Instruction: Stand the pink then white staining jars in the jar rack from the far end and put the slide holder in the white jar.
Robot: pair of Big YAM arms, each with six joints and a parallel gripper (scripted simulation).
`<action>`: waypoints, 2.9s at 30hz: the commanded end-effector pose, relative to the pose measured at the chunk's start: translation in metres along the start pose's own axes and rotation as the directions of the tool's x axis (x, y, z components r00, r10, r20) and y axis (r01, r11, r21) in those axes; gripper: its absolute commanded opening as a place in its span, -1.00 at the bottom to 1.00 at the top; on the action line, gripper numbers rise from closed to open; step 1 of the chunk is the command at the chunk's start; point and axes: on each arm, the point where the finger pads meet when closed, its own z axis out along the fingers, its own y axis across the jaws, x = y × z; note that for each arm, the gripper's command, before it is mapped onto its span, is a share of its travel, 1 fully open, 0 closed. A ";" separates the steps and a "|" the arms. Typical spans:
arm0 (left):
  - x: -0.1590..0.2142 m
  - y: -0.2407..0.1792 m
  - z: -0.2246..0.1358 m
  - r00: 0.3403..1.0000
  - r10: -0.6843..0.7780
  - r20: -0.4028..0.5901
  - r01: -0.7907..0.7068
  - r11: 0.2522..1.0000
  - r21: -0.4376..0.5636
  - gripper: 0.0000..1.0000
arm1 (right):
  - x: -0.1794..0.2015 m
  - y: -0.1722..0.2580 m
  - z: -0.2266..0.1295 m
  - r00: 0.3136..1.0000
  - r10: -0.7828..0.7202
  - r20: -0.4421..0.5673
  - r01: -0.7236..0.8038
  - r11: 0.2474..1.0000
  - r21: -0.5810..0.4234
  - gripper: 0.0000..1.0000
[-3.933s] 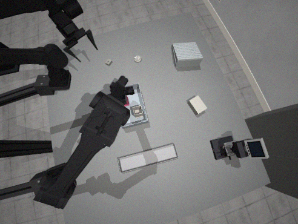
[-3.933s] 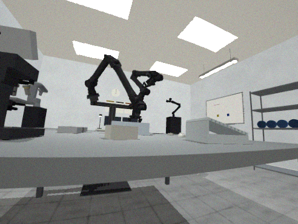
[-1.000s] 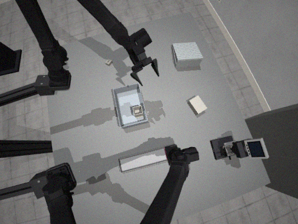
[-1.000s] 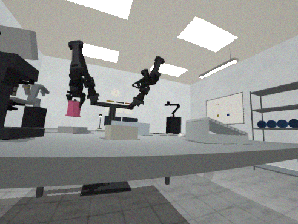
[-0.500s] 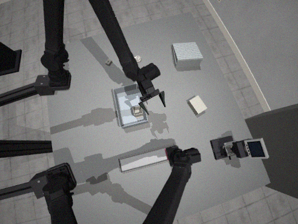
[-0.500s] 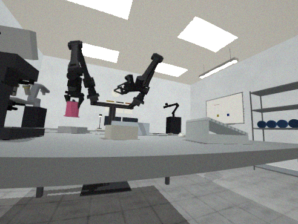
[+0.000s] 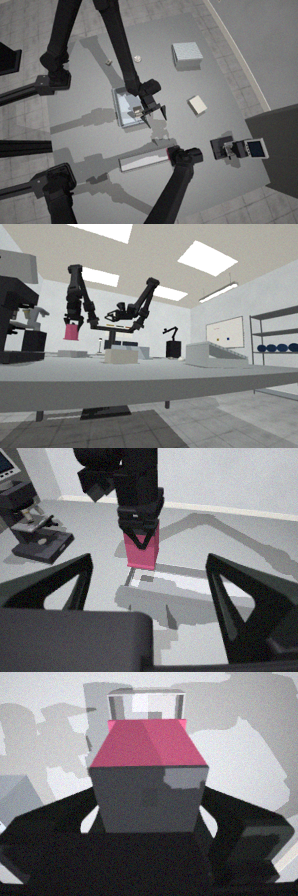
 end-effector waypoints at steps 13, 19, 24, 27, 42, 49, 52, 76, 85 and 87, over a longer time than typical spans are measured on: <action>-0.010 0.018 -0.001 1.000 0.005 0.023 -0.004 0.999 -0.039 1.00 | -0.035 -0.004 0.019 0.998 0.004 0.066 -0.004 1.000 0.007 0.13; -0.008 0.016 -0.001 1.000 0.007 0.016 -0.006 0.999 -0.031 1.00 | -0.035 -0.001 0.045 0.998 -0.004 0.068 0.003 1.000 0.008 0.13; -0.008 0.016 -0.001 1.000 0.007 0.016 -0.006 0.999 -0.031 1.00 | -0.042 -0.006 0.034 0.996 0.016 0.089 -0.016 1.000 0.010 0.13; -0.008 0.016 -0.001 1.000 0.007 0.016 -0.006 0.999 -0.031 1.00 | -0.044 0.003 0.032 0.996 0.003 0.093 -0.004 1.000 0.006 0.13; -0.008 0.016 -0.001 1.000 0.007 0.016 -0.006 0.999 -0.031 1.00 | -0.038 -0.006 0.036 0.996 -0.003 0.087 0.002 1.000 0.012 0.13; -0.008 0.016 -0.001 1.000 0.007 0.016 -0.006 0.999 -0.031 1.00 | -0.033 -0.013 0.042 0.996 0.019 0.084 -0.020 1.000 0.012 0.13; -0.008 0.016 -0.001 1.000 0.007 0.016 -0.006 0.999 -0.031 1.00 | -0.033 -0.013 0.042 0.996 0.019 0.084 -0.020 1.000 0.013 0.13; -0.008 0.016 -0.001 1.000 0.007 0.016 -0.006 0.999 -0.031 1.00 | -0.032 -0.012 0.040 0.998 0.002 0.067 -0.003 1.000 0.012 0.13; -0.008 0.016 -0.001 1.000 0.007 0.016 -0.006 0.999 -0.031 1.00 | -0.030 -0.013 0.040 0.998 0.005 0.066 -0.006 1.000 0.012 0.13; -0.008 0.016 -0.001 1.000 0.007 0.016 -0.006 0.999 -0.031 1.00 | -0.030 -0.013 0.040 0.998 0.006 0.066 -0.006 1.000 0.012 0.13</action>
